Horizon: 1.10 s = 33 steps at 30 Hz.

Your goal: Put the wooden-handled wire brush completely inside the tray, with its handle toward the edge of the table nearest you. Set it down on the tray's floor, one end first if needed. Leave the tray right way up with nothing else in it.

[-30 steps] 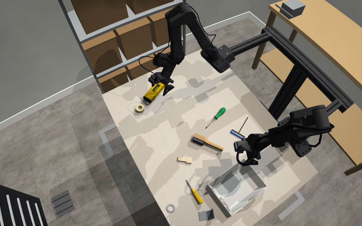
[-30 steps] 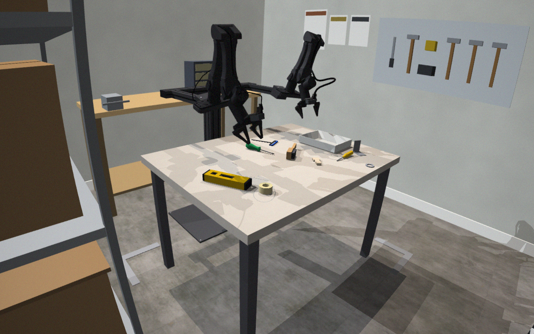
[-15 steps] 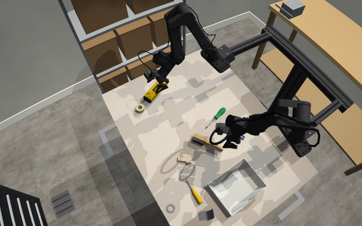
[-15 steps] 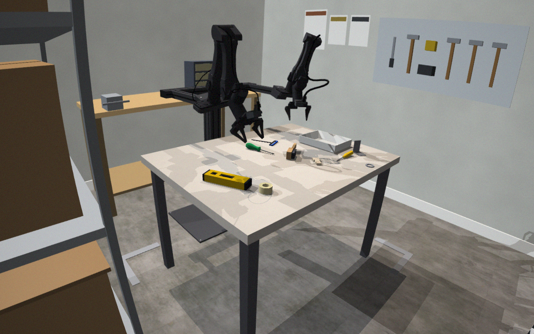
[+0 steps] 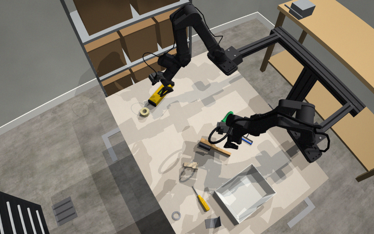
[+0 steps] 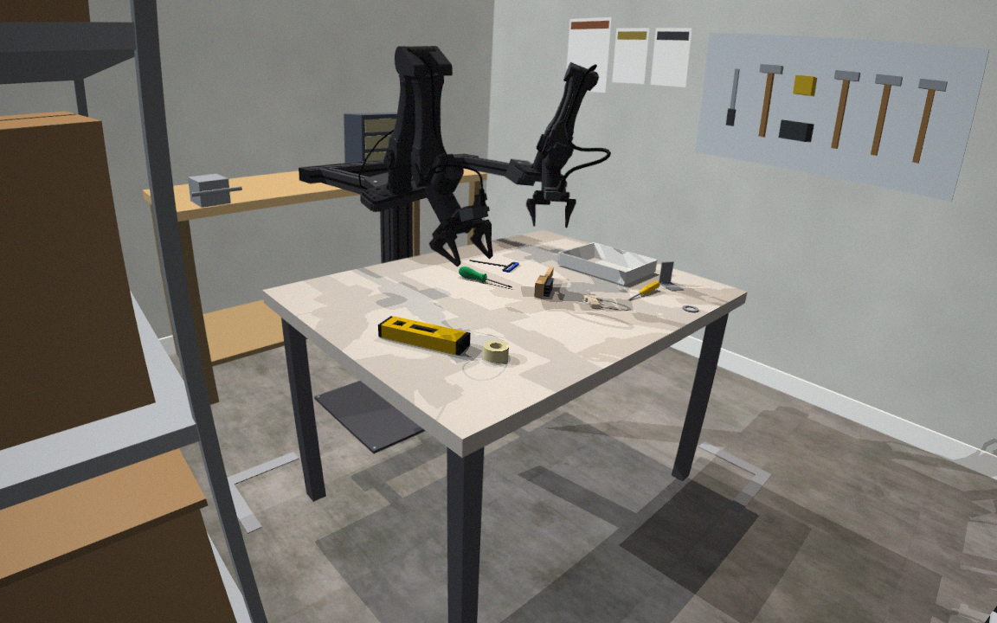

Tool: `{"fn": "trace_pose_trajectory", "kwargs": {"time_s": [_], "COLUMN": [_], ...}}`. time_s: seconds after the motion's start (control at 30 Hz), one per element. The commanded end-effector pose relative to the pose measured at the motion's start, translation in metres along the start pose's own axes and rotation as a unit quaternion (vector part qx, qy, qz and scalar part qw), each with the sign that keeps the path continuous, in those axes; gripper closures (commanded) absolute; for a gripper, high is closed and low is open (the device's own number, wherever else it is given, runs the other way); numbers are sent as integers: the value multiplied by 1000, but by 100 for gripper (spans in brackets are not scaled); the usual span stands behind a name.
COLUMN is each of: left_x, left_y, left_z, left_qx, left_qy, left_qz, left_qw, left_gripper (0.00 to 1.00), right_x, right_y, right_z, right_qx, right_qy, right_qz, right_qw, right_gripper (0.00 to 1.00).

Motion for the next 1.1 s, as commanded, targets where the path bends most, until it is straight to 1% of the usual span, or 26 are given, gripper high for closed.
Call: {"fn": "trace_pose_trajectory", "kwargs": {"time_s": [0.0,0.23,0.27,0.3,0.37,0.4,0.43,0.47,0.53,0.63,0.7,0.87,0.93,0.97,1.07], "left_x": [1,1,1,1,1,1,3,5,11,29,41,63,63,66,78], "left_y": [-7,-7,-7,-7,-7,-7,-6,-6,-6,-5,-6,-7,-7,-10,-8], "left_z": [8,8,5,4,4,3,2,1,2,8,13,19,19,19,21], "left_qx": [4,4,10,16,16,19,21,26,37,54,66,88,88,96,103], "left_qy": [-4,-4,4,8,8,12,20,28,44,75,95,129,129,135,153], "left_qz": [-7,-7,-8,-8,-8,-8,-7,-8,-9,-10,-12,-17,-17,-19,-21], "left_qw": [1000,1000,1000,1000,1000,1000,1000,999,998,996,993,988,988,986,983], "left_gripper": [0,0,11,23,23,34,45,50,50,50,50,50,50,50,50], "right_x": [0,-1,-2,-2,-2,-1,-1,1,1,0,-4,-18,-18,-21,-35], "right_y": [-2,-1,2,3,3,3,9,11,22,46,64,97,97,103,120], "right_z": [-3,0,-11,-14,-14,-9,-12,-8,-8,0,7,19,19,16,26], "right_qx": [9,7,6,-2,-2,-10,-22,-36,-68,-137,-185,-274,-274,-289,-336], "right_qy": [3,-2,19,26,26,25,36,39,60,81,92,110,110,120,117], "right_qz": [-6,-5,0,4,4,7,22,31,57,114,155,235,235,253,294], "right_qw": [1000,1000,1000,1000,1000,1000,999,998,994,981,966,926,926,915,887], "right_gripper": [0,0,0,0,0,0,0,0,0,0,0,0,0,0,0]}}
Point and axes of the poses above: on each arm, the point where the finger pads meet when closed, its own x axis out along the fingers, its own y axis across the jaws, z = x × y, the point moved 7 cm from there along -x, back along the fingers, and after that the axes turned 2 degrees about x, right-handed, at the moved point
